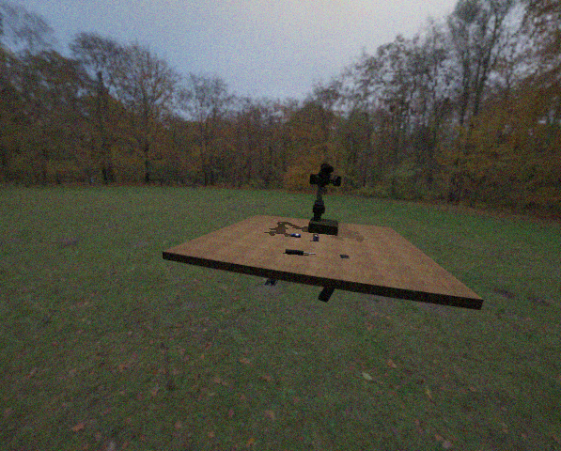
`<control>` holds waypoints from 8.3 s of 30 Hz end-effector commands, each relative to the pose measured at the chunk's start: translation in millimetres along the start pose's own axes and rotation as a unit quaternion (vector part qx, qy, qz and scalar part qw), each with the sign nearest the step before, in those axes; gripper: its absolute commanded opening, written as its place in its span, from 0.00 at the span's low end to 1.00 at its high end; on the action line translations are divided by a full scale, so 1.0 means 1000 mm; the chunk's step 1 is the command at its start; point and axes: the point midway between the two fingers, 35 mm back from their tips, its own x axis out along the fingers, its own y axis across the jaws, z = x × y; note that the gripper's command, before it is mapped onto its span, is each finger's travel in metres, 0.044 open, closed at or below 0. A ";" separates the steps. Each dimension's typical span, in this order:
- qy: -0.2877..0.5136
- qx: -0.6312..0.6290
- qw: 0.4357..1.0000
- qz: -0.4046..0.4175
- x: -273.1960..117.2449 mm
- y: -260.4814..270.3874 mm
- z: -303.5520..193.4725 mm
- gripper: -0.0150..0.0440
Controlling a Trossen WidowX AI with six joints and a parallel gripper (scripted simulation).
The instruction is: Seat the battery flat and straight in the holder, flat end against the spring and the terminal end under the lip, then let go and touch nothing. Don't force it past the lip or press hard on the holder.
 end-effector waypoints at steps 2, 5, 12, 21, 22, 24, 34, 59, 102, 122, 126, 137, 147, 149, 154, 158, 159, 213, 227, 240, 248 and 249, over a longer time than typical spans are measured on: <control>0.026 0.019 0.999 -0.009 0.006 -0.006 -0.011 0.84; 0.136 0.107 0.983 -0.059 0.025 -0.033 -0.061 0.71; 0.354 0.332 0.840 -0.244 0.018 -0.100 -0.182 0.65; 0.475 0.525 0.493 -0.505 -0.061 -0.149 -0.290 0.65; 0.476 0.528 0.485 -0.510 -0.063 -0.150 -0.291 0.65; 0.476 0.528 0.485 -0.510 -0.063 -0.150 -0.291 0.65; 0.476 0.528 0.485 -0.510 -0.062 -0.150 -0.297 0.65; 0.476 0.528 0.484 -0.510 -0.062 -0.149 -0.338 0.65; 0.620 0.333 0.635 -0.318 -0.041 -0.097 -0.279 0.37; 0.695 0.005 0.719 0.009 -0.029 -0.021 -0.261 0.37; 0.692 0.005 0.721 0.008 -0.028 -0.021 -0.263 0.37; 0.644 0.007 0.765 0.005 -0.023 -0.021 -0.286 0.37; 0.600 0.007 0.800 0.000 -0.023 -0.020 -0.301 0.37; 0.597 0.007 0.802 0.000 -0.023 -0.020 -0.302 0.37; 0.588 0.007 0.809 0.000 -0.023 -0.020 -0.304 0.37; 0.578 0.007 0.816 0.000 -0.023 -0.020 -0.307 0.37; 0.576 0.007 0.818 -0.001 -0.024 -0.020 -0.307 0.37; 0.490 0.005 0.872 -0.008 -0.048 -0.019 -0.324 0.37; 0.495 0.004 0.869 -0.008 -0.055 -0.019 -0.324 0.37; 0.500 0.005 0.866 -0.008 -0.055 -0.019 -0.325 0.37; 0.517 0.005 0.856 -0.008 -0.052 -0.019 -0.326 0.37; 0.520 0.005 0.854 -0.008 -0.052 -0.019 -0.326 0.37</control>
